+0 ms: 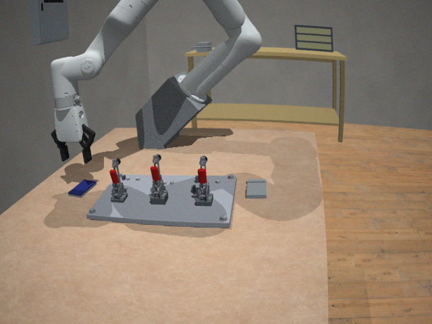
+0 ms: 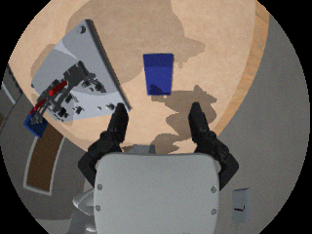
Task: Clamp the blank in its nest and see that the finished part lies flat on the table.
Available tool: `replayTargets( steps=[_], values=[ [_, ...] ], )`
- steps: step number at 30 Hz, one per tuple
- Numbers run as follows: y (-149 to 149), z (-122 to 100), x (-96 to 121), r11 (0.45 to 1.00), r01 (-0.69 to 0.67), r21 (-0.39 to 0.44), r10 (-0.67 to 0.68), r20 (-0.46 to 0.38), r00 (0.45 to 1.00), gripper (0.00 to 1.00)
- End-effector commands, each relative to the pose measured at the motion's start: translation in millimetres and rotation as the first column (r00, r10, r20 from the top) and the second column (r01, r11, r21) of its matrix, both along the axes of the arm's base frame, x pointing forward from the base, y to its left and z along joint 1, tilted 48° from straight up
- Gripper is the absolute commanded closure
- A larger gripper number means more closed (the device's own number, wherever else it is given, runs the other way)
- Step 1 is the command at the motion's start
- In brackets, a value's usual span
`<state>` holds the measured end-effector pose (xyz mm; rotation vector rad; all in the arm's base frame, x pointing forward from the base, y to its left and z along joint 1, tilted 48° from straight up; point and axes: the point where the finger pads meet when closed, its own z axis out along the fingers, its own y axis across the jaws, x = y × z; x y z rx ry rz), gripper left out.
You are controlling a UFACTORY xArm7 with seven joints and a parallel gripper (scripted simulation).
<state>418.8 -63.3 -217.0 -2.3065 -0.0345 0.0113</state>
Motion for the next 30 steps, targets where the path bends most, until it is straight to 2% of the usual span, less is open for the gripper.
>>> replayTargets(
  steps=[1, 12, 30],
  values=[
    [14.2, -14.8, 0.6, 1.000, 0.002, -0.004, -0.002, 0.002, 1.000, 0.01],
    [35.3, -34.1, 0.2, 1.000, 0.002, -0.004, -0.002, 0.002, 1.000, 0.01],
    [37.7, -36.3, 0.1, 1.000, 0.002, -0.004, -0.002, 0.002, 1.000, 0.01]
  ],
)
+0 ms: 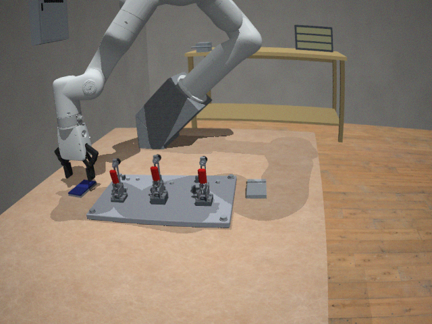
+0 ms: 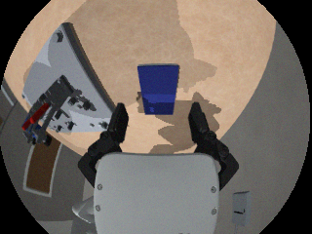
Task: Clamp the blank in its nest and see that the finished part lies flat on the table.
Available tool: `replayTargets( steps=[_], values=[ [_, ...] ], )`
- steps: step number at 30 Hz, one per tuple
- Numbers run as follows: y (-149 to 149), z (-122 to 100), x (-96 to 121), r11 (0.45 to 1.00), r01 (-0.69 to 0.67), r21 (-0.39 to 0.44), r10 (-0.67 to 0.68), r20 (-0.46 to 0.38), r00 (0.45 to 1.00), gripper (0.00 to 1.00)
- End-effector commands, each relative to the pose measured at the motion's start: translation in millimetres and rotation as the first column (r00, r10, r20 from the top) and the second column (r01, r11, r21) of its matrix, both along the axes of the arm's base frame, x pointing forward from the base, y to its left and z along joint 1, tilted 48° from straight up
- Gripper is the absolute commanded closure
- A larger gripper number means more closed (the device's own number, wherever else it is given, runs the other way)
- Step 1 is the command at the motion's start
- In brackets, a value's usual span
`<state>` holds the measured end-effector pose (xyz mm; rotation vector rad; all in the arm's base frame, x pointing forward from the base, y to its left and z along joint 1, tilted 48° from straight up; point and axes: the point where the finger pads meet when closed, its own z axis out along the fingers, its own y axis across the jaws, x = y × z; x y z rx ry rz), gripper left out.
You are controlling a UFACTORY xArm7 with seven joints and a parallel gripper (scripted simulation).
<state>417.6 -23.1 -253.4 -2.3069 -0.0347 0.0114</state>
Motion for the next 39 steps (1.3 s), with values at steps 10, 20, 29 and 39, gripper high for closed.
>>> replayTargets(
  steps=[10, 20, 29, 39],
  values=[
    [4.0, -6.0, 1.3, 1.000, 0.002, -0.004, -0.002, 0.002, 1.000, 0.01],
    [15.9, -17.1, 1.4, 1.000, 0.002, -0.004, -0.002, 0.003, 1.000, 0.01],
    [17.5, -18.5, 1.4, 1.000, 0.002, -0.004, -0.002, 0.002, 1.000, 0.01],
    [17.5, -18.5, 1.4, 1.000, 0.002, -0.004, -0.002, 0.002, 1.000, 1.00]
  ],
)
